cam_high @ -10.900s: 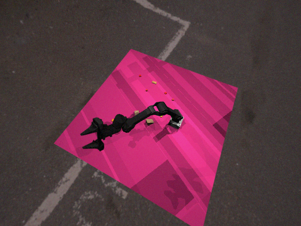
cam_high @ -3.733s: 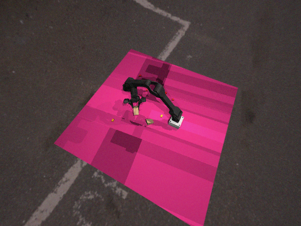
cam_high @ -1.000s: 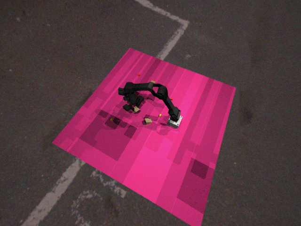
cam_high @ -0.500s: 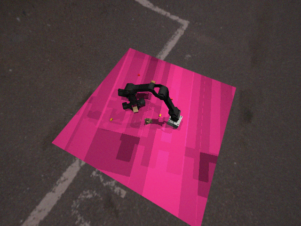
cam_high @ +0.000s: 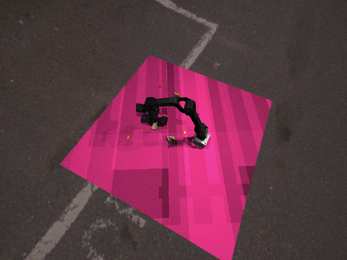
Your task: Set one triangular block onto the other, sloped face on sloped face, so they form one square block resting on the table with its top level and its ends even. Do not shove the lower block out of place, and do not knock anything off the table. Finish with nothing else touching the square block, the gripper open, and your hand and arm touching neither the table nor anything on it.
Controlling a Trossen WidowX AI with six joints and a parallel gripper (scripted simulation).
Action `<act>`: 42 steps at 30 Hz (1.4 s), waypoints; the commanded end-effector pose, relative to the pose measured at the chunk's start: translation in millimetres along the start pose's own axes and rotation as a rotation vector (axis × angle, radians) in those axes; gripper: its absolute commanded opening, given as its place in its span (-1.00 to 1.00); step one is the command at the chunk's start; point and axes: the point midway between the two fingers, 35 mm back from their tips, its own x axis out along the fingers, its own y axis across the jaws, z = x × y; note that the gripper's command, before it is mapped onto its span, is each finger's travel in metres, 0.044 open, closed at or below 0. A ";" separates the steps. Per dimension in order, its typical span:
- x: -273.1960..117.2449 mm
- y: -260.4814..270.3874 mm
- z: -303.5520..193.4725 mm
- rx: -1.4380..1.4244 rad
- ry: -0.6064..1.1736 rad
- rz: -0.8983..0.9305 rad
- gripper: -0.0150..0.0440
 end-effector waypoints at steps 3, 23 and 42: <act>-2.2 -1.5 -1.3 0.205 -0.032 0.025 -0.49; -6.4 -0.9 -4.0 0.855 -0.080 0.131 -0.49; -22.8 -33.1 -12.6 0.969 -0.081 0.152 -0.49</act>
